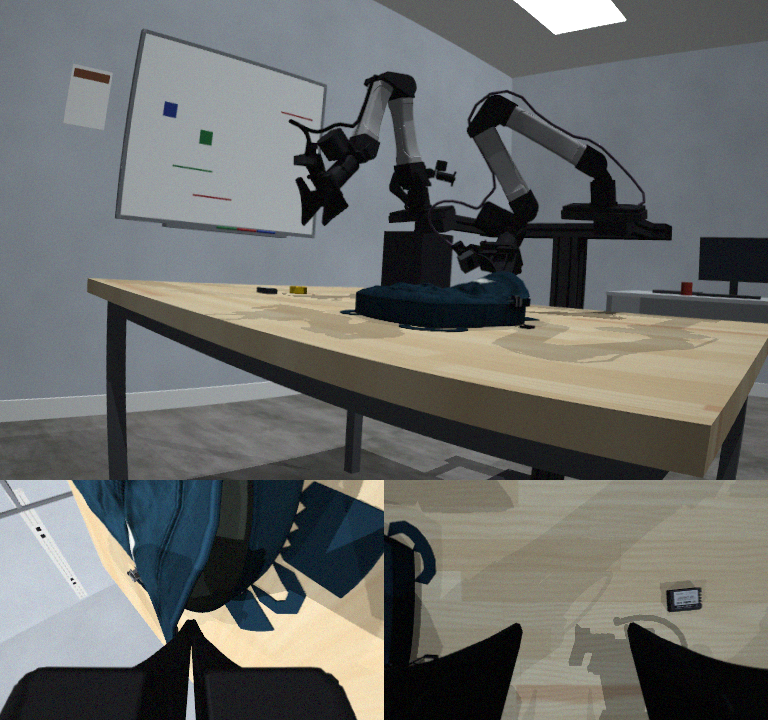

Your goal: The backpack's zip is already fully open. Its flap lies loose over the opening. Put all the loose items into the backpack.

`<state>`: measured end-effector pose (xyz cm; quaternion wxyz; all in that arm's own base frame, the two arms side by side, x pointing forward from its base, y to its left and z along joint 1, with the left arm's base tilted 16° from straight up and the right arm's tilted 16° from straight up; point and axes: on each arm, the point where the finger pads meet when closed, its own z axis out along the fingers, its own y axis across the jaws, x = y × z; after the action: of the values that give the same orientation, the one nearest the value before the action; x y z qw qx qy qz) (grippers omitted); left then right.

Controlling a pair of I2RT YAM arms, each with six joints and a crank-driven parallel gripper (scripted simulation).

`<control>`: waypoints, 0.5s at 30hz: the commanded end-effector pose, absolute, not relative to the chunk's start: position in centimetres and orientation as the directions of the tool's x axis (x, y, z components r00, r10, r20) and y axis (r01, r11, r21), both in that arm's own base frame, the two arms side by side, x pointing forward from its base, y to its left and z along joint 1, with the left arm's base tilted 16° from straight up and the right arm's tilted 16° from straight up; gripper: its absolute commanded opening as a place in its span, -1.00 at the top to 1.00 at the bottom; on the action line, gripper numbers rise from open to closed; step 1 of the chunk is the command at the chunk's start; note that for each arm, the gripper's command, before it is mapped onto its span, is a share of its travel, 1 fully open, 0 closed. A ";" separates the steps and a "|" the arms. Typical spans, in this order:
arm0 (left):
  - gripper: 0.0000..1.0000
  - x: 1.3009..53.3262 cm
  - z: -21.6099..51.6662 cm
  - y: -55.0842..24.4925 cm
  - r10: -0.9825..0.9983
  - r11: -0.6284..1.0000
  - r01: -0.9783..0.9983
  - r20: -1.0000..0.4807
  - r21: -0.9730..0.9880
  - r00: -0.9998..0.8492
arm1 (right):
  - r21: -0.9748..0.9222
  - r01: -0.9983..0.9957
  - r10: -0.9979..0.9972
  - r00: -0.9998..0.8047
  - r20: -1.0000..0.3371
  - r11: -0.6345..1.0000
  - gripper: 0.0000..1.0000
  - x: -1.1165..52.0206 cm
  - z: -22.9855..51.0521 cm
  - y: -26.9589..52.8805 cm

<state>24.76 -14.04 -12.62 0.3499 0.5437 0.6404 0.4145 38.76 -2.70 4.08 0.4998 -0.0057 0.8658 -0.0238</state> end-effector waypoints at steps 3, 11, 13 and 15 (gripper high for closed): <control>1.00 25.3 -11.0 -14.3 0.986 0.074 0.402 -0.006 0.913 -0.168 | -0.048 0.009 -0.038 -0.485 -0.874 0.999 -0.80 39.1 4.6 -2.5; 1.00 25.9 -9.5 -14.8 0.986 0.079 0.402 -0.011 0.912 -0.166 | -0.048 0.009 -0.038 -0.485 -0.874 0.999 -0.80 39.1 4.6 -2.5; 1.00 25.9 -9.4 -14.8 0.986 0.078 0.403 -0.011 0.912 -0.166 | -0.048 0.009 -0.038 -0.485 -0.874 0.999 -0.80 39.1 4.6 -2.5; 1.00 26.1 -9.1 -14.9 0.986 0.082 0.399 -0.016 0.913 -0.168 | -0.048 0.009 -0.038 -0.485 -0.874 0.999 -0.80 39.1 4.6 -2.5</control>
<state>25.64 -14.52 -10.02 0.3526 0.5409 0.6418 0.4137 38.76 -2.70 4.08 0.4998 -0.0057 0.8658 -0.0238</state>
